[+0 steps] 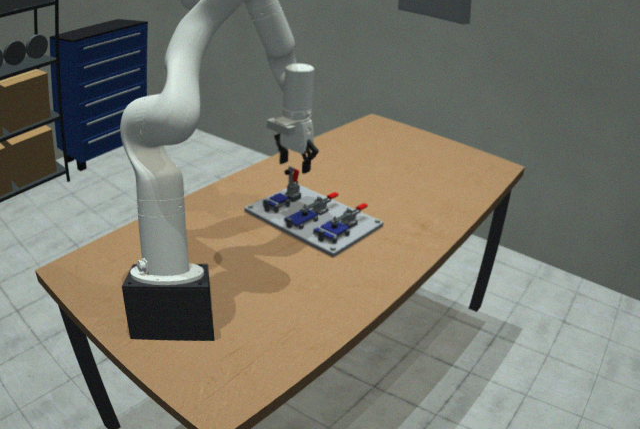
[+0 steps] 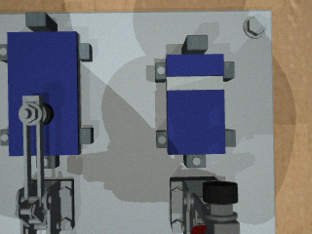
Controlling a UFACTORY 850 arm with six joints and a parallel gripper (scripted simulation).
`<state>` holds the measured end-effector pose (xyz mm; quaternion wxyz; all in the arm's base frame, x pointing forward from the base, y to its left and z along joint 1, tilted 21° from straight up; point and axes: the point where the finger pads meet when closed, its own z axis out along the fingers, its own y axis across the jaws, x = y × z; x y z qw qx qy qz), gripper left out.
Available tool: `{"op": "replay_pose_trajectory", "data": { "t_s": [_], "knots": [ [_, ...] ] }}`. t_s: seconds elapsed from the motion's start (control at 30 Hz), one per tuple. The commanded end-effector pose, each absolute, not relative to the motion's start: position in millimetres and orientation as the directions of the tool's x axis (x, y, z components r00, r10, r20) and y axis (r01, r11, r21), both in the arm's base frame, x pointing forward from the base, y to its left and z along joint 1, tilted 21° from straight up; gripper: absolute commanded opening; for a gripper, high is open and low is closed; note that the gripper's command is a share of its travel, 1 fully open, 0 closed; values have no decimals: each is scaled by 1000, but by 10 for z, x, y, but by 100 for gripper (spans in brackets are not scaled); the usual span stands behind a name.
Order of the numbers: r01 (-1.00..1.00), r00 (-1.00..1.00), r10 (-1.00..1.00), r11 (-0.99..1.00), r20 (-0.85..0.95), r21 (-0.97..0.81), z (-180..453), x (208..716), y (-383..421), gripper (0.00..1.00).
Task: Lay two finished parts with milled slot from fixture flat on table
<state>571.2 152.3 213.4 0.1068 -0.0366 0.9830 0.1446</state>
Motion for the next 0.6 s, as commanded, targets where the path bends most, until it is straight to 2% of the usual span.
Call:
{"op": "replay_pose_trajectory", "data": {
  "t_s": [0.0, 0.57],
  "knots": [
    [-103, -974, -41, 955, -222, 277, 2141, 5714, 1523, 100],
    [-103, -974, -41, 955, -222, 277, 2082, 5457, 1511, 100]
  ]
}}
